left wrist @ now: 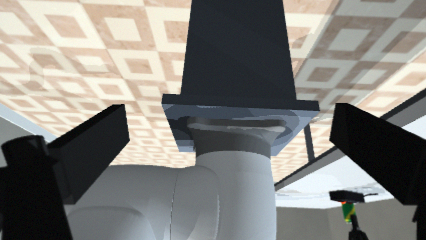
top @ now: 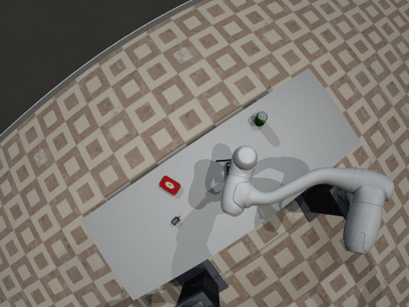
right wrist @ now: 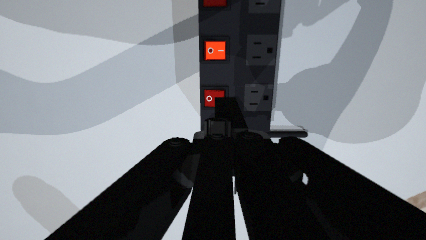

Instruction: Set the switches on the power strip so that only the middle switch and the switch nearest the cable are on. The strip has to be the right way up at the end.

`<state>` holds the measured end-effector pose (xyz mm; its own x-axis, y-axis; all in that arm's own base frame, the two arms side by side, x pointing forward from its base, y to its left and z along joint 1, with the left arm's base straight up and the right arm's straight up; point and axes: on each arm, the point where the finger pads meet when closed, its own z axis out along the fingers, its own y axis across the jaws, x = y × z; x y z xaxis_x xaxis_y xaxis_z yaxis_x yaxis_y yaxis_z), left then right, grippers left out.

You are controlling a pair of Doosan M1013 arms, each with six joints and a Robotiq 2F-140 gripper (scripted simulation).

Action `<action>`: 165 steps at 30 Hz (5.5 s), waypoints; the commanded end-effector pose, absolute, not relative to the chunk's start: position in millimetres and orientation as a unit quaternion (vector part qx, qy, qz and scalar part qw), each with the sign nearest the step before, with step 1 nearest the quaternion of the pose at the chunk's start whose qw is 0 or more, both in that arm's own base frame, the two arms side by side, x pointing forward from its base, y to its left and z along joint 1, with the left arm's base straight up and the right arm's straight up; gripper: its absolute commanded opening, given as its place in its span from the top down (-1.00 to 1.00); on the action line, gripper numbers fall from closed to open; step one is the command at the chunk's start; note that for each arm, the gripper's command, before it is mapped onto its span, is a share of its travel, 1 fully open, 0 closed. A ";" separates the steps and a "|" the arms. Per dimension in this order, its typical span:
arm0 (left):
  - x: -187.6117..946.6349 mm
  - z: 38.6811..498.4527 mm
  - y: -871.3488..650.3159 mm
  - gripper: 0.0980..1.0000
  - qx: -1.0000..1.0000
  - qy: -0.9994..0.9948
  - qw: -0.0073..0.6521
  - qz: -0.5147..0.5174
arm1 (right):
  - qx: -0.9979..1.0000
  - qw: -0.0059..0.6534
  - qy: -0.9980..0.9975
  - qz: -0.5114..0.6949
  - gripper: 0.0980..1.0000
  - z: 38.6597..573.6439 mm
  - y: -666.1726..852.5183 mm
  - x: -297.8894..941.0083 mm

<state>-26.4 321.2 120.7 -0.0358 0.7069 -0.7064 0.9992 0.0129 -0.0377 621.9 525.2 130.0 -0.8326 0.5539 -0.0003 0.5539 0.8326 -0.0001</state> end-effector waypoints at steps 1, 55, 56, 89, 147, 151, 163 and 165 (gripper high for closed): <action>-26.4 121.0 321.4 -1.00 0.644 0.663 0.260 -0.281 | 0.289 0.000 0.957 0.001 1.00 131.0 525.5 622.2; -26.4 121.0 321.4 -1.00 0.644 0.663 0.260 -0.281 | 0.289 0.000 0.957 0.001 1.00 92.4 526.6 623.2; -26.4 121.0 321.4 -1.00 0.644 0.663 0.260 -0.281 | 0.289 0.000 0.957 0.001 1.00 91.6 526.6 623.2; -26.4 121.0 321.4 -1.00 0.644 0.663 0.260 -0.281 | 0.289 0.000 0.957 0.001 1.00 86.9 526.7 623.3; -26.4 121.0 321.4 -1.00 0.644 0.663 0.260 -0.281 | 0.289 0.000 0.957 0.001 1.00 81.8 526.8 623.3; -26.4 121.0 321.4 -1.00 0.644 0.663 0.260 -0.281 | 0.289 0.000 0.957 0.001 1.00 81.7 526.8 623.3; -26.4 121.0 321.4 -1.00 0.644 0.663 0.260 -0.281 | 0.289 0.000 0.957 0.001 1.00 80.8 526.8 623.3; -26.4 121.0 321.4 -1.00 0.644 0.663 0.260 -0.281 | 0.289 0.000 0.957 0.001 1.00 80.8 526.8 623.3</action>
